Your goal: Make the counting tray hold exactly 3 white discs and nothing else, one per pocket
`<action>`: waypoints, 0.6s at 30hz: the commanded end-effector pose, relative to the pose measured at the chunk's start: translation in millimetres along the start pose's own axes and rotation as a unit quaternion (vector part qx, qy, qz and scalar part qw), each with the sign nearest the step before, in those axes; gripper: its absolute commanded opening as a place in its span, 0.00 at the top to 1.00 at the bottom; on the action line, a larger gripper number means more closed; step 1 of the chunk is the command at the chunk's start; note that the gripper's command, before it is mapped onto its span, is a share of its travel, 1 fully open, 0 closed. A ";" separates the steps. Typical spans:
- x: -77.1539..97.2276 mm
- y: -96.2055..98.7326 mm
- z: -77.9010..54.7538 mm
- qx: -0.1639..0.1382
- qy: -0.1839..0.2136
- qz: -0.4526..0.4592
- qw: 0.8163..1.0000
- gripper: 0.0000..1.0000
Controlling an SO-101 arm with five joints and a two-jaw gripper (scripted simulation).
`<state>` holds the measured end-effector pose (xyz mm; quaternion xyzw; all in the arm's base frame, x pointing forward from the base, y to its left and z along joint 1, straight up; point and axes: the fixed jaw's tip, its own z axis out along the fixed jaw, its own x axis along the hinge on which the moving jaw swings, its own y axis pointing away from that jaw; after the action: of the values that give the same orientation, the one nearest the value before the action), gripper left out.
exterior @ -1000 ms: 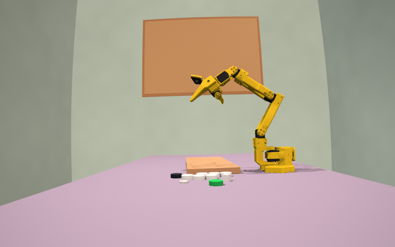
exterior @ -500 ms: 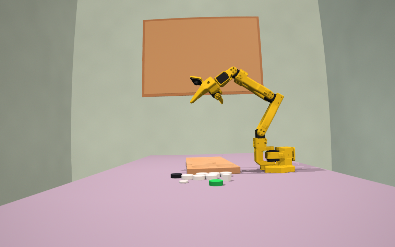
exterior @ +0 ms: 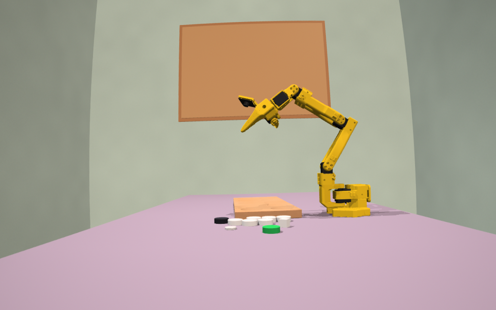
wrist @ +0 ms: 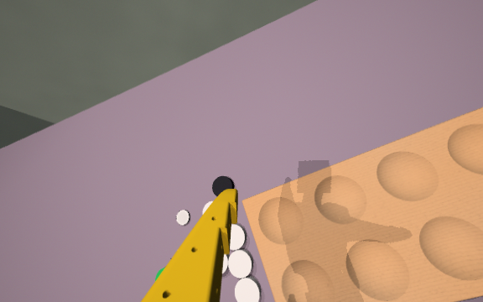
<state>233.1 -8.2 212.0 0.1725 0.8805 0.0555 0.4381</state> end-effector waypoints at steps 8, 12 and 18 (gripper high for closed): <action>4.9 3.3 -9.1 -0.010 -0.009 -0.120 0.993 0.00; 11.2 2.8 -9.3 -0.011 -0.001 -0.180 0.984 0.00; 18.2 2.0 -9.6 -0.013 0.009 -0.247 0.969 0.00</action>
<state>219.2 -1.3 196.7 -0.0183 0.9092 -0.0257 0.4152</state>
